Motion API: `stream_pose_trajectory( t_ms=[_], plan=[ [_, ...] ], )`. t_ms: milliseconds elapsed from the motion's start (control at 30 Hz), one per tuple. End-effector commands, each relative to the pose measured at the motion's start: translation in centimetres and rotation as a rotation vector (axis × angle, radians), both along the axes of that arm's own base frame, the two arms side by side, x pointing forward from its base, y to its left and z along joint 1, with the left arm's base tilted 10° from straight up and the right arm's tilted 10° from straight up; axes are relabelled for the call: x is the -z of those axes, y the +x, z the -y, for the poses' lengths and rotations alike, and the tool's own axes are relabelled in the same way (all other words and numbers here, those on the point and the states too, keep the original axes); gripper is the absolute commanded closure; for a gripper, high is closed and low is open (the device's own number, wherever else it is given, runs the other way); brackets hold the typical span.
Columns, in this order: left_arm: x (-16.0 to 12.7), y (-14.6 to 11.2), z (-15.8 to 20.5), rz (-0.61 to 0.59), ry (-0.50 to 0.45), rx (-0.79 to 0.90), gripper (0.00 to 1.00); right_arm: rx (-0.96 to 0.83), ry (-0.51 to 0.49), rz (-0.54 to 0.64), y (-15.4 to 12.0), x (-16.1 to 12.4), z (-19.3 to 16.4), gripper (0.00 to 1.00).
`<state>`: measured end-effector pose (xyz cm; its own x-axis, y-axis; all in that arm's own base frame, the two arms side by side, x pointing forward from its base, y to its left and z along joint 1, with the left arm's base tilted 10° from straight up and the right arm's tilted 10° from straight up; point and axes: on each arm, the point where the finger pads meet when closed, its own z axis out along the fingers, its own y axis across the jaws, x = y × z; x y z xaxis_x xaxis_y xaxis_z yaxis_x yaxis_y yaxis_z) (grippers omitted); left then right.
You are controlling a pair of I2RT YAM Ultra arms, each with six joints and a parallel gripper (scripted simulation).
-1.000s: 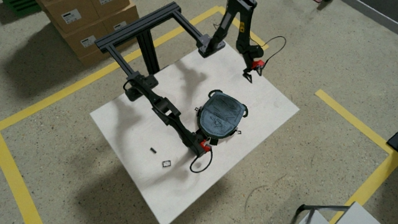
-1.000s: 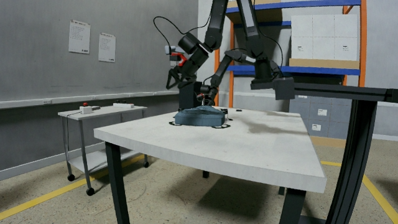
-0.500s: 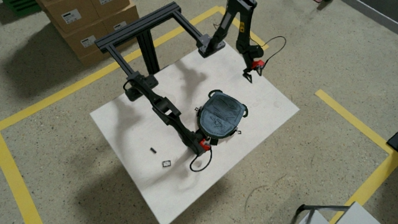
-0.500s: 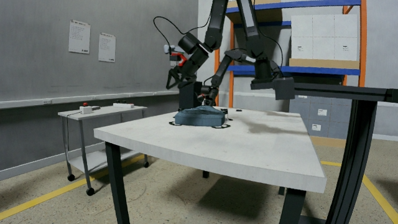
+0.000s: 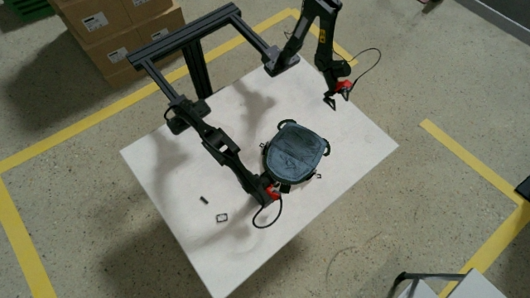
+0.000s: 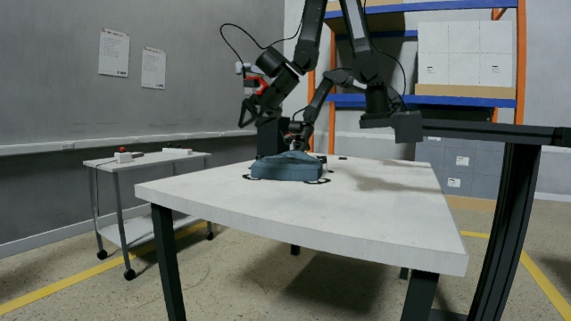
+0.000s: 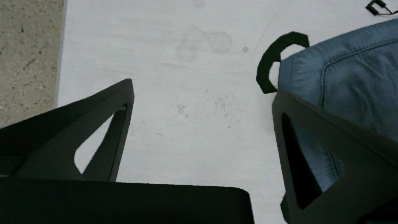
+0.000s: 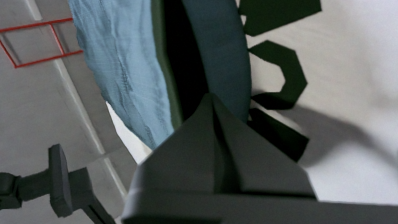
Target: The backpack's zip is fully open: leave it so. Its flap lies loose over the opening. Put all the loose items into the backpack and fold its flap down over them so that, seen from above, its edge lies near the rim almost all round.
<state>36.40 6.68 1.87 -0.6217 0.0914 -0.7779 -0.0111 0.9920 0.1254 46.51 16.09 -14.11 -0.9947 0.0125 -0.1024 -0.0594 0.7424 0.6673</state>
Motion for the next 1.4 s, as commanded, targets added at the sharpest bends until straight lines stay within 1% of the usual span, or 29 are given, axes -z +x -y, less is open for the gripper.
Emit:
stream_pose_trajectory(
  t_ms=[0, 267, 367, 1367],
  plan=[
    [-0.41, 0.28, 0.08, 0.013, 0.003, 0.005, 0.10, -0.019, 0.018, 0.019, 0.01, -2.24, -1.04, 1.00],
    [-0.41, 0.28, 0.08, 0.013, 0.003, 0.005, 0.10, -0.019, 0.018, 0.019, -0.08, -2.83, -1.12, 1.00],
    [-0.41, 0.28, 0.08, 0.013, 0.003, 0.005, 0.10, -0.020, 0.020, 0.040, 0.47, -3.11, -1.18, 1.00],
    [-0.41, 0.28, 0.08, 0.013, 0.003, 0.005, 0.10, -0.020, 0.020, 0.040, 0.47, -3.11, -1.18, 1.00]
  ],
)
